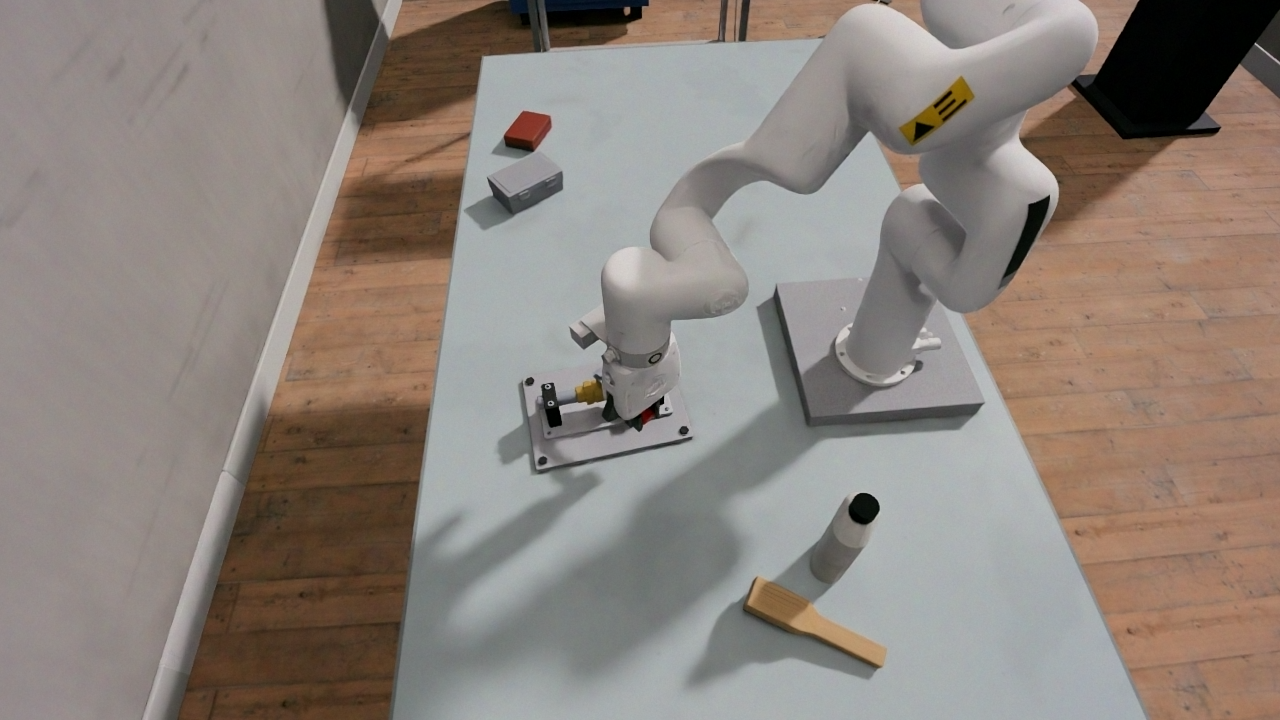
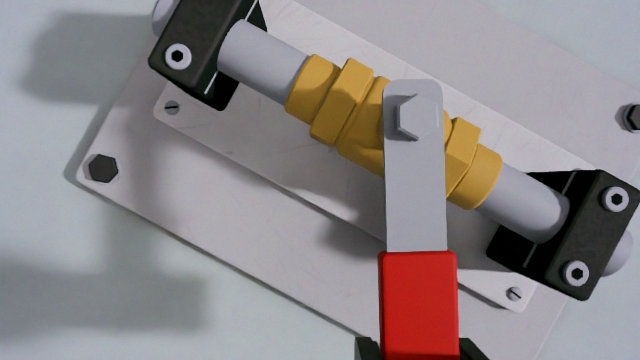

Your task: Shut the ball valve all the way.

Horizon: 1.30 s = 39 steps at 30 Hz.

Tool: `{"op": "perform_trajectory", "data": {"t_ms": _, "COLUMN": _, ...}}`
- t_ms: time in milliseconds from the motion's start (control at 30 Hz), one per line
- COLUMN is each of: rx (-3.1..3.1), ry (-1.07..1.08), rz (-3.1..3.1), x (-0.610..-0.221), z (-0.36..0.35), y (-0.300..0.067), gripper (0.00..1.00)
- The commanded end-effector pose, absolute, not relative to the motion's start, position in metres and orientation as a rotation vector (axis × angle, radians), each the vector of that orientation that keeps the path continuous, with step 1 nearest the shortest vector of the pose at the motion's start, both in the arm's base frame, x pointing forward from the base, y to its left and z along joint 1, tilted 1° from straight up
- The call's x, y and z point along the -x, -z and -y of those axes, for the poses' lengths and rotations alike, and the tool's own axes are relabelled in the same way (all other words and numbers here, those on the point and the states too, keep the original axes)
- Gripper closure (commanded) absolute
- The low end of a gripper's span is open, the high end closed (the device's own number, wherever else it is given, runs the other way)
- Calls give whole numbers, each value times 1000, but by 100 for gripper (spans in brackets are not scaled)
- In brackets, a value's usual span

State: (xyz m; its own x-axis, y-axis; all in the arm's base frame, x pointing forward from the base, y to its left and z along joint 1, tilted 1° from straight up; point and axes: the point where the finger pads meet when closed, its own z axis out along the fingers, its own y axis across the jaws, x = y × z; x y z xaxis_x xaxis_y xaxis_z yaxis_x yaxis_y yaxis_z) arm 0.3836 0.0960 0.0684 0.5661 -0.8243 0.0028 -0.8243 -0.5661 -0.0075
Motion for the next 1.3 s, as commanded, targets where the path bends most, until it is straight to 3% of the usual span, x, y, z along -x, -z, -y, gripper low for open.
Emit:
{"op": "perform_trajectory", "data": {"t_ms": 0, "rx": 2765, "ry": 18, "rz": -1470, "x": -387, "z": -97, "y": -70, "gripper": 100}}
{"op": "perform_trajectory", "data": {"t_ms": 1267, "rx": 2589, "ry": 16, "rz": -1758, "x": -403, "z": -105, "y": -71, "gripper": 100}}
